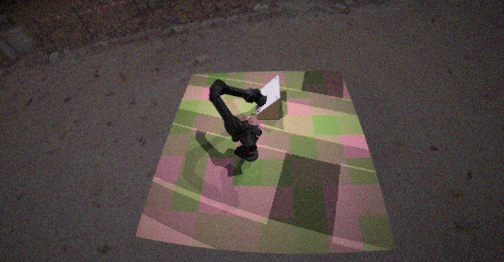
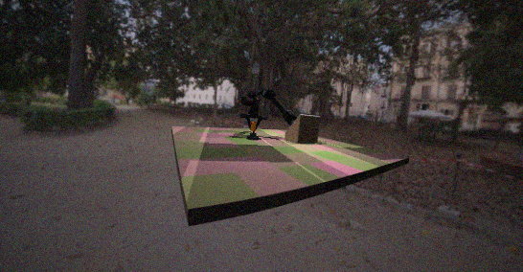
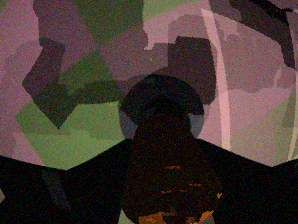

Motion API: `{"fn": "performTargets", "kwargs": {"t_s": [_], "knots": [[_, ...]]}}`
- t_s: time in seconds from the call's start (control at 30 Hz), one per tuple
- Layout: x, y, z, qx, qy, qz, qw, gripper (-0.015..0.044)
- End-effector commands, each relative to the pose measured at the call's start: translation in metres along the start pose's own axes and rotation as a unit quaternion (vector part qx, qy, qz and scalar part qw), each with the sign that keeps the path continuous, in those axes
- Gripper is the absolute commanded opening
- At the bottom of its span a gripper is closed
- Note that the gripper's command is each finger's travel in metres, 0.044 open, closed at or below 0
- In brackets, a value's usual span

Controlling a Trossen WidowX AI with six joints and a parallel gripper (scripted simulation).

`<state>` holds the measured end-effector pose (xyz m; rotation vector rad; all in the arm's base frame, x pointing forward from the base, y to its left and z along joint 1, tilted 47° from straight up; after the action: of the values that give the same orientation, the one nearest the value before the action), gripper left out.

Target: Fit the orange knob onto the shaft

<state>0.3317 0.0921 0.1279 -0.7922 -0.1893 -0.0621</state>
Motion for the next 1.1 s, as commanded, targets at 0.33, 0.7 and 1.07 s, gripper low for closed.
{"fn": "performTargets", "kwargs": {"t_s": [0.33, 0.7, 1.07], "knots": [[-0.0060, 0.0003, 0.0010, 0.000, -0.002, -0.106, 0.994, 0.0000], [-0.0048, 0.0003, -0.0014, 0.000, -0.002, -0.106, 0.994, 0.0000], [-0.0040, 0.0004, -0.0011, 0.000, -0.002, -0.106, 0.994, 0.0000]]}}
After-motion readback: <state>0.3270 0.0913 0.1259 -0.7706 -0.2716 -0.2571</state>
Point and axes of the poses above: the point midway between the two fingers, 35 mm back from their tips, its own z axis back along the fingers, its own x axis across the jaws, y = z × x, the point moved 10 cm from there along z, back along the fingers, and after that the axes turned 15 degrees about z, right-handed, at the moved point
